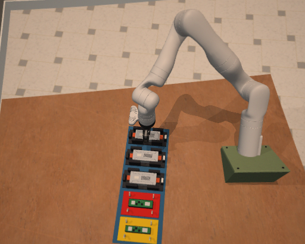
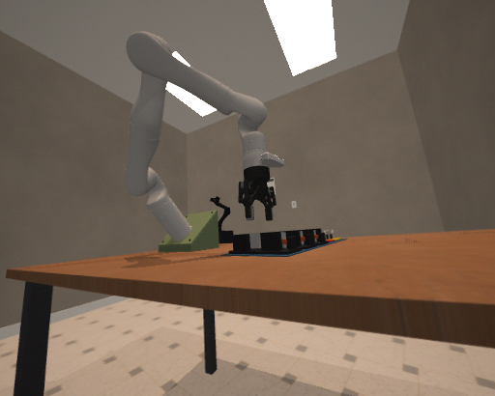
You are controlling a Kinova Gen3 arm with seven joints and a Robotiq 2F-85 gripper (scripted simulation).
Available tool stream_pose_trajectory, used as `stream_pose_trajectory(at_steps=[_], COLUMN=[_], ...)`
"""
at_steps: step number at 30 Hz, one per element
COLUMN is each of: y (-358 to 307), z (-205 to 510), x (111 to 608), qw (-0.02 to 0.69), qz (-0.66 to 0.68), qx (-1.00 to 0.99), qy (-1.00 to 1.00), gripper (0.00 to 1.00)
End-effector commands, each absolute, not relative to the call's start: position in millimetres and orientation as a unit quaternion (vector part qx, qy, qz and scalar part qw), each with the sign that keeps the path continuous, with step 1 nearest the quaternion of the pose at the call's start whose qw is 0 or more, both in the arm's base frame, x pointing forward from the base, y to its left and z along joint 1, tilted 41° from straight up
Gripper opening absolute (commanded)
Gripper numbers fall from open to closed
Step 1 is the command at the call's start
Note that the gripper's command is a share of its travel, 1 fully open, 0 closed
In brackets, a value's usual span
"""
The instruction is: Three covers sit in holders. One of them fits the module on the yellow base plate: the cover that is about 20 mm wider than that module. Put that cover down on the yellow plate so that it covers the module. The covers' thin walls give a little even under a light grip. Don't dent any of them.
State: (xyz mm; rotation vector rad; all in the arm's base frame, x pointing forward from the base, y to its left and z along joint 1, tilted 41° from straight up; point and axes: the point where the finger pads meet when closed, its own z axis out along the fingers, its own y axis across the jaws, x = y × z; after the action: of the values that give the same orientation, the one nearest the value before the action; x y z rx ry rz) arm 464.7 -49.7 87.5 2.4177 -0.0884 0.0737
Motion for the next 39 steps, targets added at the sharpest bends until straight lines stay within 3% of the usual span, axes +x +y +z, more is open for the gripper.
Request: stream_pose_trajectory(at_steps=[1, 39], y=[-49, -62], z=[88, 73], x=[465, 466], qw=[0.352, 0.353], qz=[0.029, 0.029], qx=[0.935, 0.935], qy=[-0.034, -0.034], gripper=[1.00, 1.00])
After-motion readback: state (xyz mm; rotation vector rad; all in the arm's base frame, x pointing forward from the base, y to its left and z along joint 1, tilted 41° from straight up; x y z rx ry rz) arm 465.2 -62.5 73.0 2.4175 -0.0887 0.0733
